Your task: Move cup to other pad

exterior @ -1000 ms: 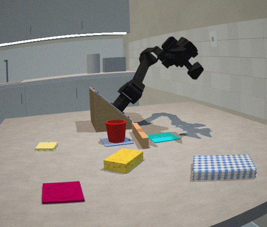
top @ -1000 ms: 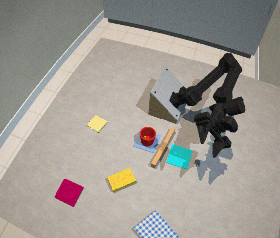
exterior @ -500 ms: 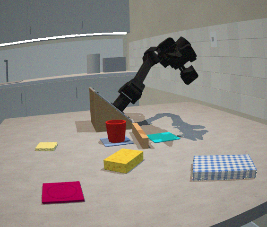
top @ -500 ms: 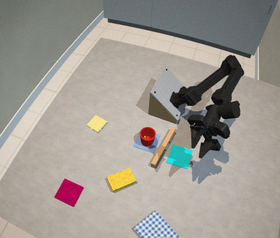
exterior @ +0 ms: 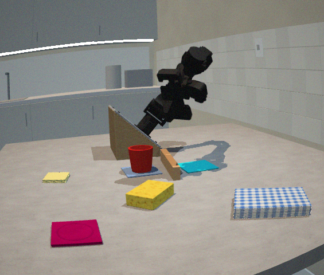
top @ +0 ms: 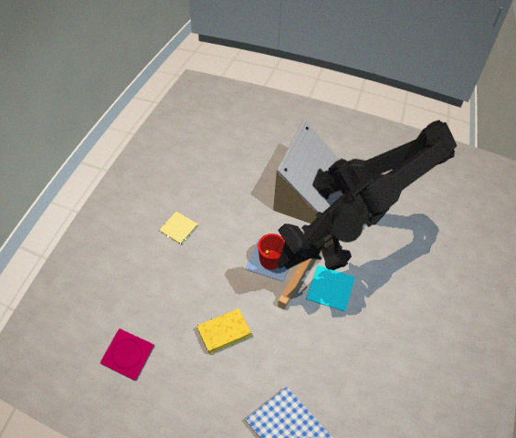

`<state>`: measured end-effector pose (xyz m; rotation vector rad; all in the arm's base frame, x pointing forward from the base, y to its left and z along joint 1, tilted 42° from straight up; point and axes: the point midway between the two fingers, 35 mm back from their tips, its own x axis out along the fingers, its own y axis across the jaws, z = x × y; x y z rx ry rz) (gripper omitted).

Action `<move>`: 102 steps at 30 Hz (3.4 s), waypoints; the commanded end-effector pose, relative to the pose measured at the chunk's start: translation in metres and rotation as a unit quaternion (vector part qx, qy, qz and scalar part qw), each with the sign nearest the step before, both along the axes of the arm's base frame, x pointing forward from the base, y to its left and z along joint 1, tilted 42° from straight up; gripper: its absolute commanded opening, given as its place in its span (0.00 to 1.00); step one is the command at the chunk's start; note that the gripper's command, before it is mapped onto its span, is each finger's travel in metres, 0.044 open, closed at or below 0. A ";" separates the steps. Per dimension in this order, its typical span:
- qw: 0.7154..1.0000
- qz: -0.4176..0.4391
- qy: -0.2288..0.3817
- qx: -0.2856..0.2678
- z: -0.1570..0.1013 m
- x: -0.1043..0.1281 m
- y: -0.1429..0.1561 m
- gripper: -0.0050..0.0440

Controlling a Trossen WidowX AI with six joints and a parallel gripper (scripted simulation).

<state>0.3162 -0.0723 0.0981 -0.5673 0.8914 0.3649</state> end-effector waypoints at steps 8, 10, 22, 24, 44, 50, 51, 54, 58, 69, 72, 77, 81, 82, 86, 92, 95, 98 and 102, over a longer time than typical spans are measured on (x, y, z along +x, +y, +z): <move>0.960 0.180 0.184 0.113 -0.072 -0.068 -0.011 0.40; 0.946 0.210 0.196 0.148 -0.078 -0.081 -0.009 0.40; 0.910 0.280 0.192 0.238 -0.082 -0.106 -0.003 0.40; 0.910 0.280 0.192 0.238 -0.082 -0.106 -0.002 0.40; 0.910 0.280 0.192 0.237 -0.104 -0.103 0.015 0.40; 0.910 0.280 0.192 0.237 -0.109 -0.103 0.020 0.40; 0.910 0.280 0.192 0.237 -0.110 -0.103 0.021 0.40; 0.910 0.280 0.192 0.237 -0.113 -0.103 0.024 0.40; 0.910 0.280 0.192 0.238 -0.118 -0.103 0.029 0.40; 0.910 0.281 0.191 0.238 -0.129 -0.104 0.039 0.40; 0.910 0.281 0.191 0.238 -0.130 -0.104 0.041 0.40; 0.910 0.281 0.191 0.238 -0.130 -0.104 0.041 0.40; 0.910 0.282 0.190 0.235 -0.129 -0.103 0.039 0.34; 0.910 0.282 0.190 0.235 -0.129 -0.103 0.039 0.33; 0.910 0.282 0.190 0.235 -0.129 -0.103 0.039 0.27; 0.910 0.282 0.190 0.235 -0.129 -0.103 0.039 0.19; 0.910 0.282 0.190 0.235 -0.129 -0.103 0.039 0.15; 0.910 0.282 0.190 0.235 -0.129 -0.103 0.039 0.14; 0.910 0.282 0.190 0.235 -0.129 -0.103 0.039 0.10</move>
